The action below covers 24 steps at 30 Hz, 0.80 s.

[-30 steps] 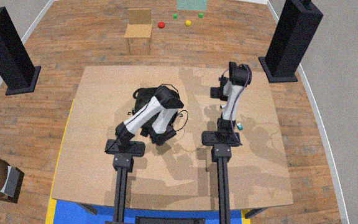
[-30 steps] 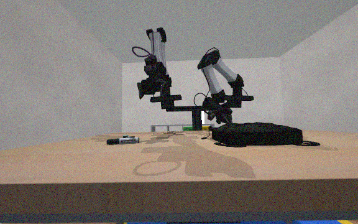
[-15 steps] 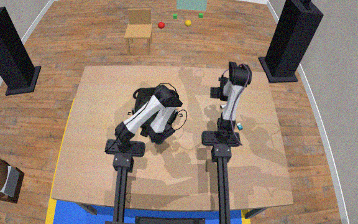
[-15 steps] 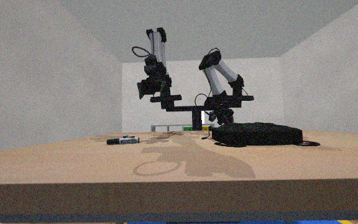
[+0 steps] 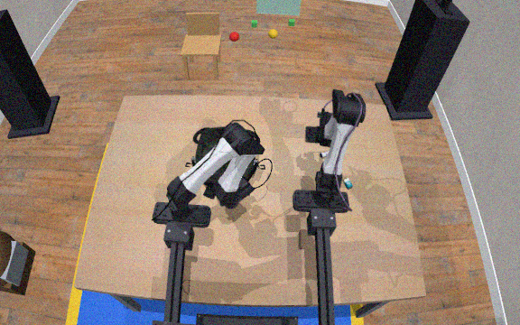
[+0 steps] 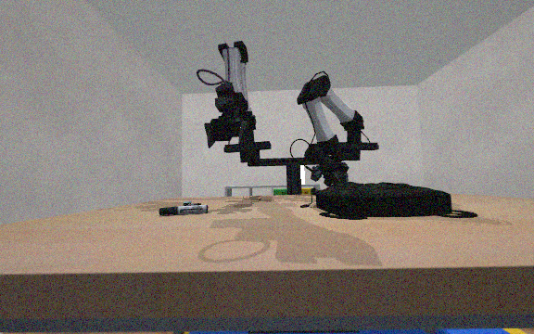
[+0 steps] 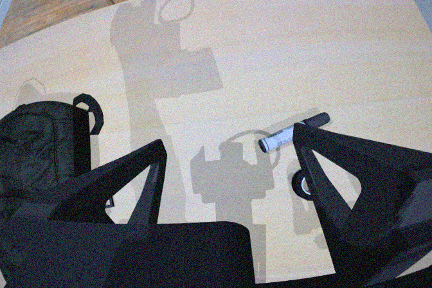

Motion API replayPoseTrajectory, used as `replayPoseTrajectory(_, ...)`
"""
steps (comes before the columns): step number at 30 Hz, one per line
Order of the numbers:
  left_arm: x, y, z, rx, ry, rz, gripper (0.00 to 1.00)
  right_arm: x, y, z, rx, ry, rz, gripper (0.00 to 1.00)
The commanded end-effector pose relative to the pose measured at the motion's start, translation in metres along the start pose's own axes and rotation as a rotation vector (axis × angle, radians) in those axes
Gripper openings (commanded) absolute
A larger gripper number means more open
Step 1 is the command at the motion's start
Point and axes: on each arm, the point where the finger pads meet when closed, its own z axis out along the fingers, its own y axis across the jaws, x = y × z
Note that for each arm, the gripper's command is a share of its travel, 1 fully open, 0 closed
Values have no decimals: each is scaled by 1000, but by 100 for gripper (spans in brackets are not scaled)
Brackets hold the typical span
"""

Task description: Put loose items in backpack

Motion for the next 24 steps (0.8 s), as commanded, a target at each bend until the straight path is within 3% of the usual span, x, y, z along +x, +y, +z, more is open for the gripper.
replayPoseTrajectory(1,-11,11,-5,-11,-35,-39,0,-8,0,0,0,-22,-2,90)
replayPoseTrajectory(24,-7,22,-16,-10,-22,-30,0,-8,0,0,0,-22,-2,90)
